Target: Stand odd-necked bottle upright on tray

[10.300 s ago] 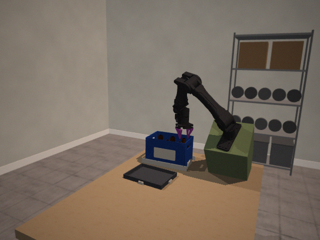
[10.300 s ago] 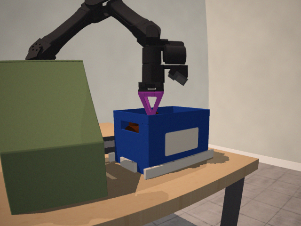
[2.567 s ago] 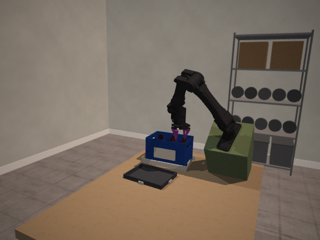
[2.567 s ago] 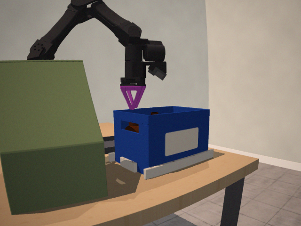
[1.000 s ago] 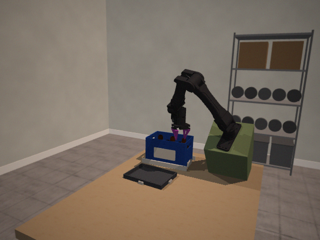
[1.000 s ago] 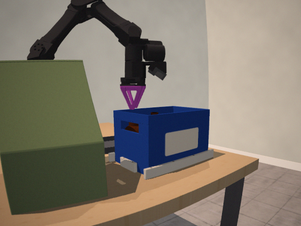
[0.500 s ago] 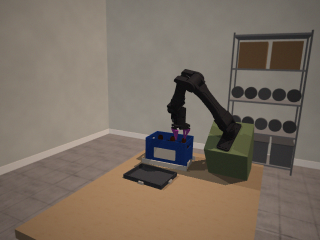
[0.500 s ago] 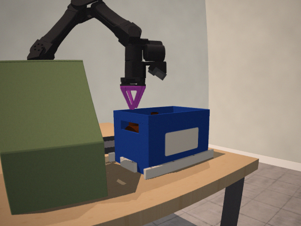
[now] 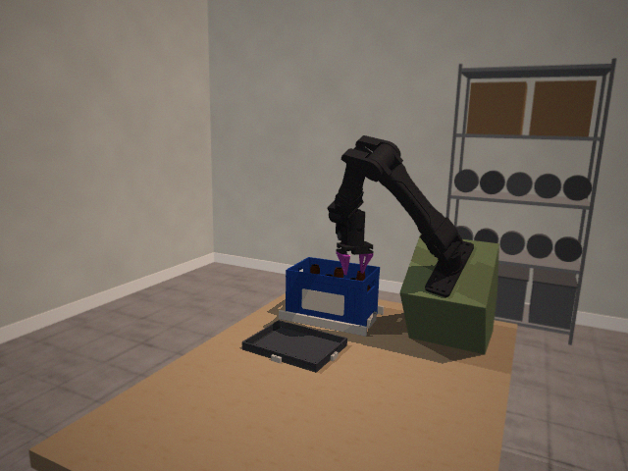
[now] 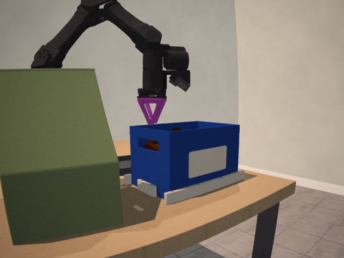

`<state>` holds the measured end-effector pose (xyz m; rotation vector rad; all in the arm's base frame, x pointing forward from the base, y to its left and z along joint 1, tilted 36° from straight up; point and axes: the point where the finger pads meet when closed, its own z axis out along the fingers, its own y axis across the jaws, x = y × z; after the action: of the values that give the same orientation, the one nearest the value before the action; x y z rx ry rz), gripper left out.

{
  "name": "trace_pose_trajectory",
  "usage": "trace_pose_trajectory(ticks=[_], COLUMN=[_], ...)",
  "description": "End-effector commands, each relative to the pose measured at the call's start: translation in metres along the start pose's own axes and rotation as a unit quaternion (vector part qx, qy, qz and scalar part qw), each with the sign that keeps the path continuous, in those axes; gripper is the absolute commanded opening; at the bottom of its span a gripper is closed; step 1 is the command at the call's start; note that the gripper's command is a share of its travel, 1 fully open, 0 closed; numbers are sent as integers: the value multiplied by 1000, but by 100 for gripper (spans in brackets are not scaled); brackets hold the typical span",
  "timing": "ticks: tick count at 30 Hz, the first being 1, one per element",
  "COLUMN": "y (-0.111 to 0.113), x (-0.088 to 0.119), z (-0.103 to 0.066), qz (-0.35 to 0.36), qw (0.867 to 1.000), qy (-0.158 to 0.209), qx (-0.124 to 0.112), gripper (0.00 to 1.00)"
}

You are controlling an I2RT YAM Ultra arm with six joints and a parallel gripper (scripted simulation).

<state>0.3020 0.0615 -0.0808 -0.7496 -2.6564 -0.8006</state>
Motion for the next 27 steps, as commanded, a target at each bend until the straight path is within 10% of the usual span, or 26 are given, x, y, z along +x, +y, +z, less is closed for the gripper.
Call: trace_pose_trajectory(ticks=[1,27], y=[2,5], x=[-9,-13], z=[-5,-8], qz=[1,-2], qw=[1000,1000], qy=[-13,-18], qx=[-6,-8], gripper=[61,61])
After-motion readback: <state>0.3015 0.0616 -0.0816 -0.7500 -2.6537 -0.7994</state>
